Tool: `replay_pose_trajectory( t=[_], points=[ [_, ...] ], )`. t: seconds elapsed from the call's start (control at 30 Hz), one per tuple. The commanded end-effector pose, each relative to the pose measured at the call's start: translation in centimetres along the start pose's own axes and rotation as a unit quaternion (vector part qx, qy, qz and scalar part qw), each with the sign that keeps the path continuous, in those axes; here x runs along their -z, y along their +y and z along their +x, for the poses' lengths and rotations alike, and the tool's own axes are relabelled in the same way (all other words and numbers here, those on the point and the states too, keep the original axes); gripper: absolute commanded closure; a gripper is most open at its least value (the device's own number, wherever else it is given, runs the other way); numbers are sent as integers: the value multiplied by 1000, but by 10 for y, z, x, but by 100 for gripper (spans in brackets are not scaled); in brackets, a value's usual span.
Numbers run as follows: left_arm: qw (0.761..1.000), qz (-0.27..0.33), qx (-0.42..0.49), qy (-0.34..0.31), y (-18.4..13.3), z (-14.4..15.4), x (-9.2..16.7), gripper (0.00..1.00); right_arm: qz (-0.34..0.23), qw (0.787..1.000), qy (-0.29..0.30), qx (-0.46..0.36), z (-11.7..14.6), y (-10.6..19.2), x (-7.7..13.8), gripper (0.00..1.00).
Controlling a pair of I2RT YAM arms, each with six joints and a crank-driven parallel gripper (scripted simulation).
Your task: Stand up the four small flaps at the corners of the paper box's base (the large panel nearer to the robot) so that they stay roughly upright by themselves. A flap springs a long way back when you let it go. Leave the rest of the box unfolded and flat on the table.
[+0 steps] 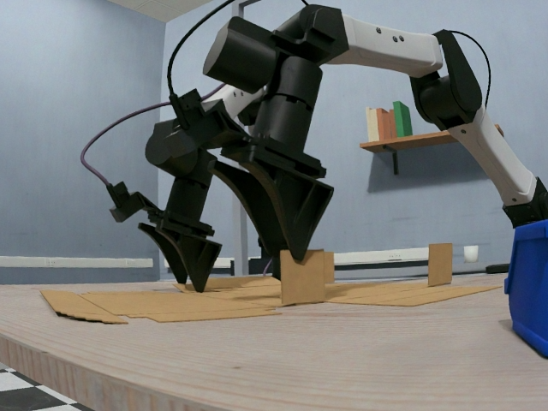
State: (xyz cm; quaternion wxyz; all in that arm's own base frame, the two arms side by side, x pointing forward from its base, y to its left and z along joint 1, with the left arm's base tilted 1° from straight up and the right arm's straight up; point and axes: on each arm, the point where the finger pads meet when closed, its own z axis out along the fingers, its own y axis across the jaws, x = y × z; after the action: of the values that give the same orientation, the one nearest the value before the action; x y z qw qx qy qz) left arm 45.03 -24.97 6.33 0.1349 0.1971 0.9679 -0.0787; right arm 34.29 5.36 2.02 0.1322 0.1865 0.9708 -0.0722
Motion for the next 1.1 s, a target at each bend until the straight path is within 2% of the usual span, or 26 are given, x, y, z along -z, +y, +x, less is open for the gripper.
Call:
replay_pose_trajectory(
  t=[0.0,0.13,0.2,0.67,1.07],
  points=[
    [1000,8,-7,15,-4,5,-5,47,27,999,26,8,14,-9,-12,19],
    [1000,8,-8,15,-8,5,-5,41,27,999,26,8,14,-9,-12,19],
    [1000,8,-8,15,-8,5,-5,41,27,999,26,8,14,-9,-12,19],
    [1000,-26,-10,14,30,3,-2,19,27,999,26,8,14,-9,-12,19],
    [999,-34,-14,19,42,6,-3,19,27,999,26,8,14,-9,-12,19]
  ],
)
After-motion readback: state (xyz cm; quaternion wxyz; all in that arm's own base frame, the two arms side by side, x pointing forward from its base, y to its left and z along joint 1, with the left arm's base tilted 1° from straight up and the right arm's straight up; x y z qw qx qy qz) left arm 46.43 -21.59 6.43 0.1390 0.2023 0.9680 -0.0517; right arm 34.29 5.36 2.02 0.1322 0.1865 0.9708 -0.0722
